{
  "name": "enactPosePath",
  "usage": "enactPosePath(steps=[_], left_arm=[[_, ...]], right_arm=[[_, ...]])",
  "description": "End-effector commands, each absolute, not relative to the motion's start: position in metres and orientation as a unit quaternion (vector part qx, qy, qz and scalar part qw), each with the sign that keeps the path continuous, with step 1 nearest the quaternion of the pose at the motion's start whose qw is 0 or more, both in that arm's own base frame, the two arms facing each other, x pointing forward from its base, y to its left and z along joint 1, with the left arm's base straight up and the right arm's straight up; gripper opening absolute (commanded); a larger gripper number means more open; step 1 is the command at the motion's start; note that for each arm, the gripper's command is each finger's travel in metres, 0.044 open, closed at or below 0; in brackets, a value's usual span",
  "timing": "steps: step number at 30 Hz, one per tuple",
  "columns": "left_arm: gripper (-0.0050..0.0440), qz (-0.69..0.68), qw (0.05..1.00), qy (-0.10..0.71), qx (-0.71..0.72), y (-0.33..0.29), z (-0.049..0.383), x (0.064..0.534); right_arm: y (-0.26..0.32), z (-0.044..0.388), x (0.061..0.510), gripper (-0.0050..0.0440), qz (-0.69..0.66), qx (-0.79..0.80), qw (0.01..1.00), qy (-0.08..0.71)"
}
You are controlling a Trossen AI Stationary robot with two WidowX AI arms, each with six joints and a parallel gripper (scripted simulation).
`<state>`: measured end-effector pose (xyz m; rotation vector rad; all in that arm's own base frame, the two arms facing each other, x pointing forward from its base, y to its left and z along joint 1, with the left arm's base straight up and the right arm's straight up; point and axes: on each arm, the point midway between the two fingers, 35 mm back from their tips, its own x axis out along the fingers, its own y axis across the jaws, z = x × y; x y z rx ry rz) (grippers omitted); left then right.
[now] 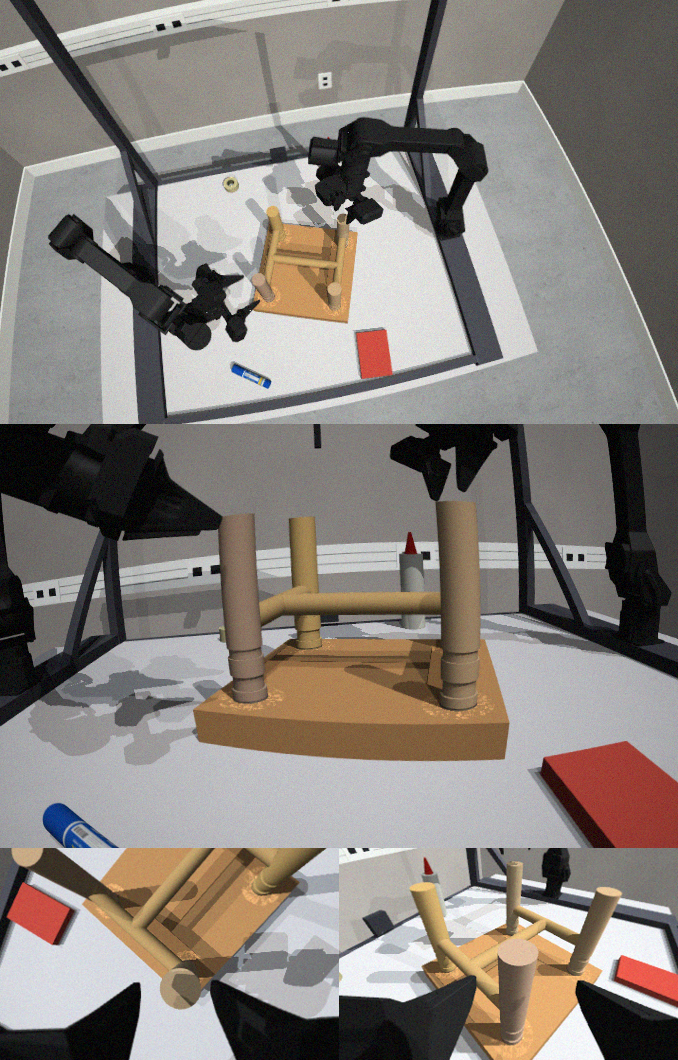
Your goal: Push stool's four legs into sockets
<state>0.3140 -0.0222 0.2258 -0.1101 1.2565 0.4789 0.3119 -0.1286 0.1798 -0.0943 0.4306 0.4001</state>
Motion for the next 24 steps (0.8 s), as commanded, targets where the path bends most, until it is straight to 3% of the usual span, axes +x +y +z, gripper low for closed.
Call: enactPosePath(steps=[1, 8, 13, 24], left_arm=[[0.0164, 0.226, 0.794, 0.562, -0.060, -0.011, 0.237, 0.313], [0.0000, 0.181, 0.832, 0.519, -0.074, 0.004, 0.237, 0.310], [0.0000, 0.144, 0.860, 0.484, -0.073, 0.007, 0.234, 0.309], [0.0000, 0.082, 0.907, 0.409, -0.054, 0.012, 0.231, 0.303]], right_arm=[[-0.138, 0.192, 0.310, 0.0280, 0.170, -0.071, 0.957, 0.225], [-0.148, 0.199, 0.320, 0.0112, 0.070, -0.059, 0.952, 0.293], [-0.146, 0.210, 0.328, 0.0000, 0.008, -0.039, 0.948, 0.317], [-0.132, 0.234, 0.335, 0.0000, -0.101, 0.002, 0.938, 0.331]])
